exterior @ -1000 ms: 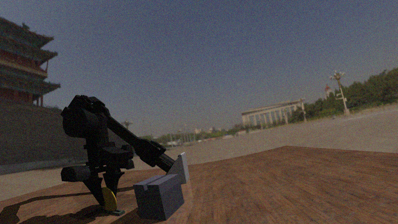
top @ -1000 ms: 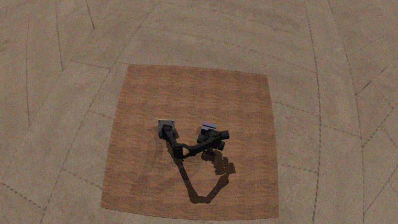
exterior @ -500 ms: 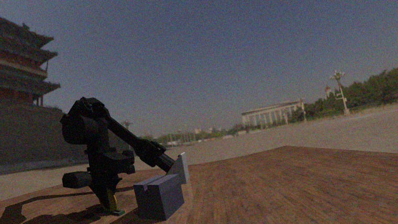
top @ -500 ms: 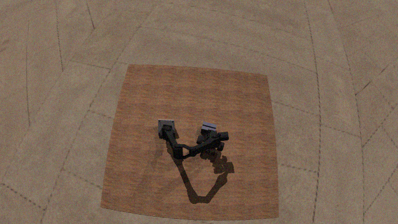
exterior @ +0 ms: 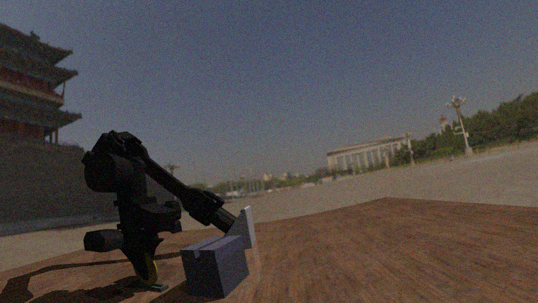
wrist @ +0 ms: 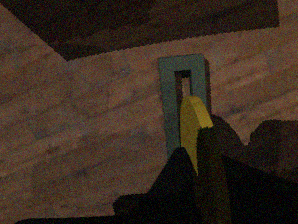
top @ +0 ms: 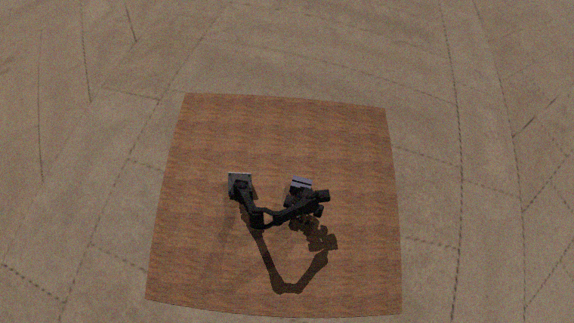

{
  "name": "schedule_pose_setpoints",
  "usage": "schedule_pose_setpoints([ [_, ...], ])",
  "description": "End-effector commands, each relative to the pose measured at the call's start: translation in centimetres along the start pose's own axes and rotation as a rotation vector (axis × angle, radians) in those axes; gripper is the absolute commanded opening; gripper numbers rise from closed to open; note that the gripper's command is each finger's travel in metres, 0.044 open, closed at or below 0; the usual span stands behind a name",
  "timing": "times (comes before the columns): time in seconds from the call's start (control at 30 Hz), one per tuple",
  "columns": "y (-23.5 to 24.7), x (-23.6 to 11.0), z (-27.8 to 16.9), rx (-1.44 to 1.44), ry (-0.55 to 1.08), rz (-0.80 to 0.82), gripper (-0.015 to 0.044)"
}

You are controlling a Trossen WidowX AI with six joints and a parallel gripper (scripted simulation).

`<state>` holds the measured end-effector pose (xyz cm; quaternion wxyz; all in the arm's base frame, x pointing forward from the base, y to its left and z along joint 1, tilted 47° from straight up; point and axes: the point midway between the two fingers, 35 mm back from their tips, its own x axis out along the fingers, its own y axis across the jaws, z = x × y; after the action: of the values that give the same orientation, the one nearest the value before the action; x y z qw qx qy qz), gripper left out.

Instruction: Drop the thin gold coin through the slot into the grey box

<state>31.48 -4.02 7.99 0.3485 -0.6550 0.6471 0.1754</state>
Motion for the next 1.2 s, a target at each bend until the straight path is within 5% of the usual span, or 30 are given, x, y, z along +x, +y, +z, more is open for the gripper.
schedule_pose_setpoints([
  [0.0,-0.2,-1.1,0.2,0.004,-0.004,-0.006,0.0000],
  [1.17,0.1,-9.0,0.1,0.026,-0.003,-0.004,0.0000],
])
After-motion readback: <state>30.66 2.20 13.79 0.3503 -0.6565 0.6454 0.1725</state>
